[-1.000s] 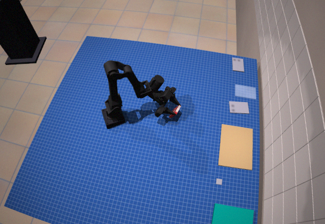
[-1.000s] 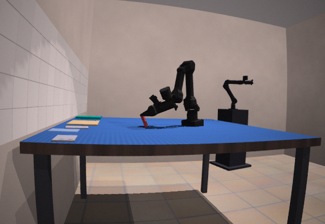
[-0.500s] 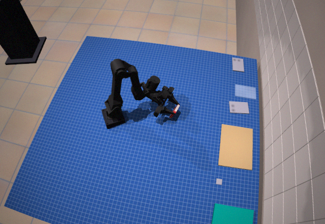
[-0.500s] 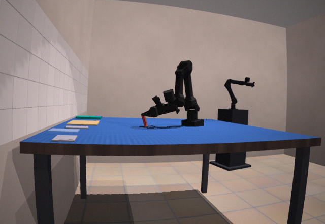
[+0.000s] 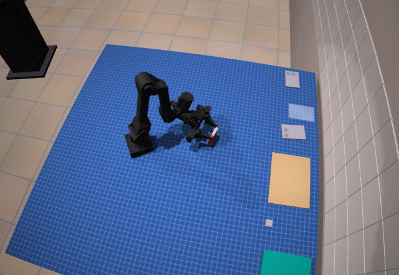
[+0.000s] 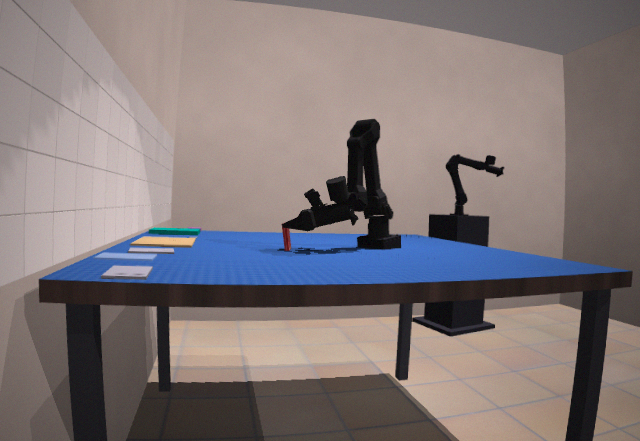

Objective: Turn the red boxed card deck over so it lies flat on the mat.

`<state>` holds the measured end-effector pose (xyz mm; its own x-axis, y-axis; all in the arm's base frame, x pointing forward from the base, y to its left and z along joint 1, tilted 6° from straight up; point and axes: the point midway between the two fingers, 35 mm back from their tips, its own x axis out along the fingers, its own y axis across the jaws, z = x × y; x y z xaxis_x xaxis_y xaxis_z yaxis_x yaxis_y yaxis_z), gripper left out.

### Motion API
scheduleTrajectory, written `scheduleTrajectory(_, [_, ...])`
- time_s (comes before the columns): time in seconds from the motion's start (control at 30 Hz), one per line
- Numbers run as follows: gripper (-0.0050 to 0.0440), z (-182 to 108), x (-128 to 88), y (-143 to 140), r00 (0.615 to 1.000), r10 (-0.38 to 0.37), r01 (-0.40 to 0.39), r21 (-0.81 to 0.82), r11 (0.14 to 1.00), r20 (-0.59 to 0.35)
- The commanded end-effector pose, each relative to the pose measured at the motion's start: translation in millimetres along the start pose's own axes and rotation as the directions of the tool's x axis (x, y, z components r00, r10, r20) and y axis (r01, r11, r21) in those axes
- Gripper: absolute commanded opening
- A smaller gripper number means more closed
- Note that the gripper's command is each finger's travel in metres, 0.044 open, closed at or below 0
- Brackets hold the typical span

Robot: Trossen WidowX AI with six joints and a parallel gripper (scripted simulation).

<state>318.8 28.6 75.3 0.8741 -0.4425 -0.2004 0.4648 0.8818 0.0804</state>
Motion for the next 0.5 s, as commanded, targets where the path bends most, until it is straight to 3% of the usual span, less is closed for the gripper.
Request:
scheduleTrajectory(0.0, [0.0291, 4.3, -2.9, 2.8, 1.0, 0.012, -0.012, 0.018, 1.0, -0.003])
scheduleTrajectory(0.23, [0.0291, 7.0, -4.8, 5.2, 0.997, 0.015, -0.013, 0.027, 1.0, -0.076])
scheduleTrajectory(0.47, [0.0291, 6.5, -10.3, 4.5, 0.997, 0.01, -0.007, 0.027, 1.0, -0.083])
